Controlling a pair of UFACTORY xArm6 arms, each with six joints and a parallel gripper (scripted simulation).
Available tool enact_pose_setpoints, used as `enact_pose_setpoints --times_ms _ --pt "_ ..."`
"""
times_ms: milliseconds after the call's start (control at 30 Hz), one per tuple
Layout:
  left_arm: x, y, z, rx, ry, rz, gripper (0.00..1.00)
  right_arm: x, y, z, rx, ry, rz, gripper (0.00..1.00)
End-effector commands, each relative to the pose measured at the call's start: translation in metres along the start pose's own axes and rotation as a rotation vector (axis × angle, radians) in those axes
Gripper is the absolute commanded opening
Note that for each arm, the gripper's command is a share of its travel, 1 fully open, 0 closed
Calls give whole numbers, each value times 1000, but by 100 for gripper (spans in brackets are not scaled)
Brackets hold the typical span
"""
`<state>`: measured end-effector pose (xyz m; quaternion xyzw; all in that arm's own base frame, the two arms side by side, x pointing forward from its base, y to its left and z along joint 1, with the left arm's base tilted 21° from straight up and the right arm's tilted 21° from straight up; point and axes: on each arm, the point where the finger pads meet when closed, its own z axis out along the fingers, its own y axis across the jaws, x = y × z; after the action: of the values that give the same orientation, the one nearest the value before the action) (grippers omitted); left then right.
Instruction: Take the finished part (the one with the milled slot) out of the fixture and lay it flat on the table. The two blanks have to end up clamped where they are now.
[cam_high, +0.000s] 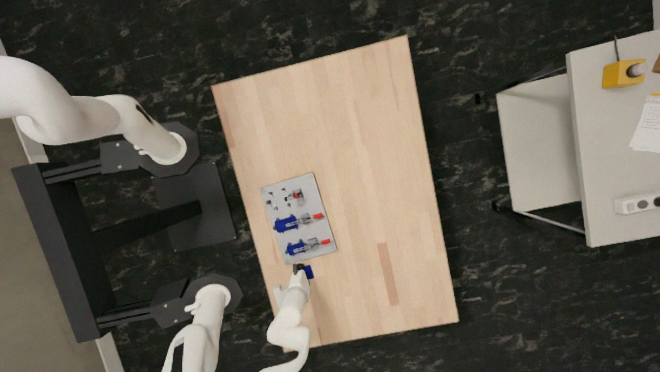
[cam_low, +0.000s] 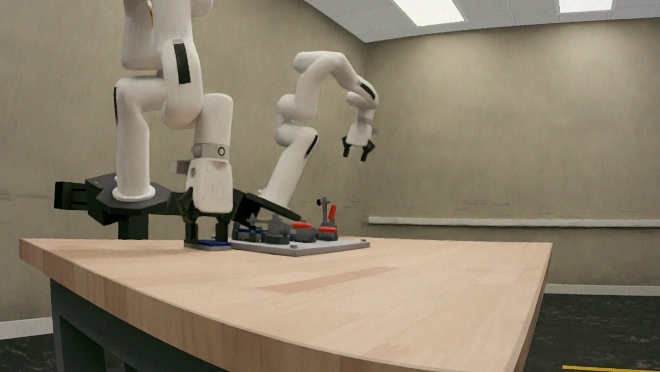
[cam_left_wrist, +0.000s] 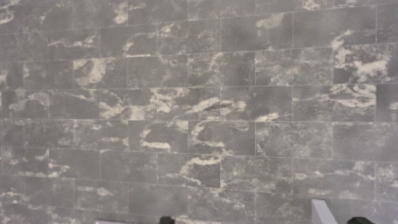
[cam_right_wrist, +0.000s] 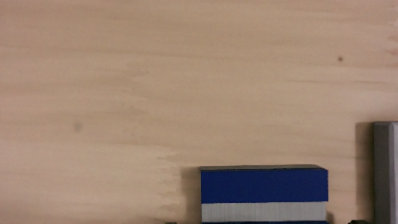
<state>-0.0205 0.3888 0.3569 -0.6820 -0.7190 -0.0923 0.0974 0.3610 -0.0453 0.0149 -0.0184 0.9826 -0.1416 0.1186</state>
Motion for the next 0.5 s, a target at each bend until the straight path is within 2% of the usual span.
enact_pose_setpoints --times_ms 0,467 --pt "1 0 -1 0 4 0 100 -1 0 -1 0 -2 0 95" --pt "1 0 -1 0 4 0 100 -1 0 -22 0 -3 0 95"
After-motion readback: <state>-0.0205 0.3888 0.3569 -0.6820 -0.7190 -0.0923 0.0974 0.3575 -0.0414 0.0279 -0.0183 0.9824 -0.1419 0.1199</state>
